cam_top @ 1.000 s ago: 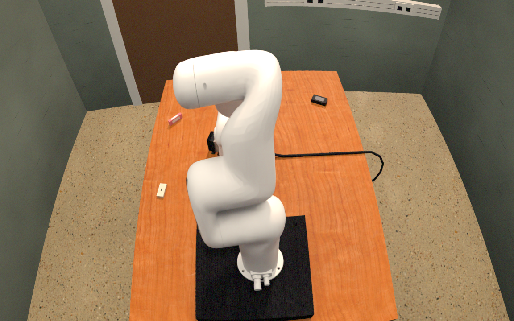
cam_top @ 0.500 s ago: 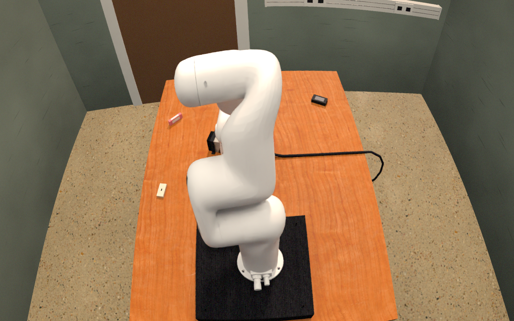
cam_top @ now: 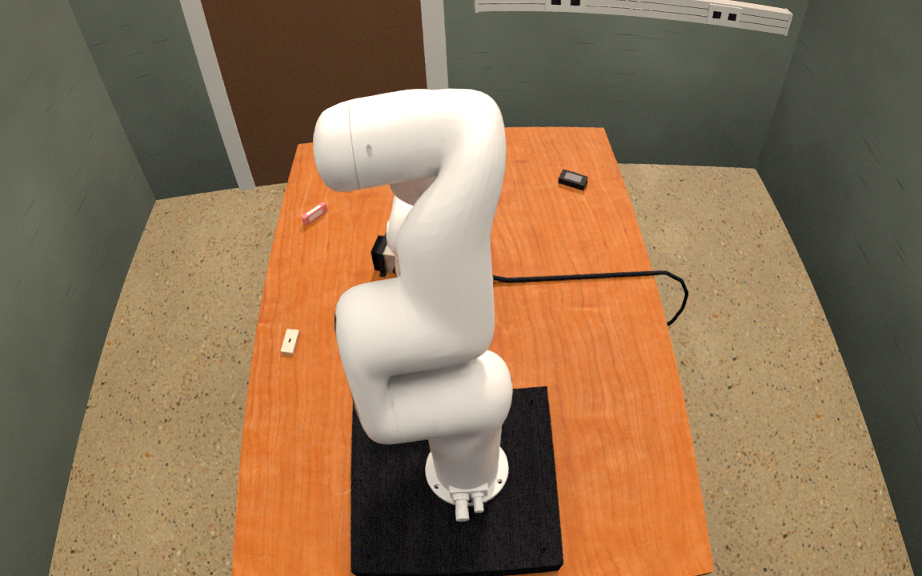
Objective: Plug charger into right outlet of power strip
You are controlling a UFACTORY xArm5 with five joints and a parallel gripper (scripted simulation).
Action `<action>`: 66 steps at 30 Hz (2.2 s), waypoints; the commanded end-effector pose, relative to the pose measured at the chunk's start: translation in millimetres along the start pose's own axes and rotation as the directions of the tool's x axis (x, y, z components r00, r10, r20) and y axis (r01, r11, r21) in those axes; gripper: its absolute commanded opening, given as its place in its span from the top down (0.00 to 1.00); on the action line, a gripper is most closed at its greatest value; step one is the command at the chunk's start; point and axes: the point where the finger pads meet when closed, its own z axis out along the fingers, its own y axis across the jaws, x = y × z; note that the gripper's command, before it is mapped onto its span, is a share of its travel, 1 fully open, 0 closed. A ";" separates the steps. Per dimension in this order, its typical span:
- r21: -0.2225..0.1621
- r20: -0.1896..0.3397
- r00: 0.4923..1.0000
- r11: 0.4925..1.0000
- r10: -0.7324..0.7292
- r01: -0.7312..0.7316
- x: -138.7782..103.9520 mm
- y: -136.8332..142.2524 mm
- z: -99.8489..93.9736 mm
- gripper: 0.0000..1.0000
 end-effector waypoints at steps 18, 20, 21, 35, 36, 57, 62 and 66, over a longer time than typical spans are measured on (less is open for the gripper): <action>0.001 -0.003 1.000 1.000 0.000 0.000 1.4 -0.6 -0.9 1.00; 0.001 -0.003 1.000 1.000 0.000 0.000 1.4 -0.6 -0.9 1.00; 0.001 -0.003 1.000 1.000 0.000 0.000 1.4 -0.6 -0.9 1.00; 0.001 -0.003 1.000 1.000 0.000 0.000 2.9 -0.6 -0.9 1.00; 0.001 -0.003 1.000 1.000 0.000 0.000 3.1 -0.6 -0.9 1.00; 0.001 -0.003 1.000 1.000 0.000 0.000 7.4 -0.5 -1.0 1.00; 0.001 -0.003 1.000 1.000 0.000 0.000 9.1 -0.5 -1.0 1.00; 0.001 -0.003 1.000 1.000 0.000 0.000 10.5 -0.5 -1.0 1.00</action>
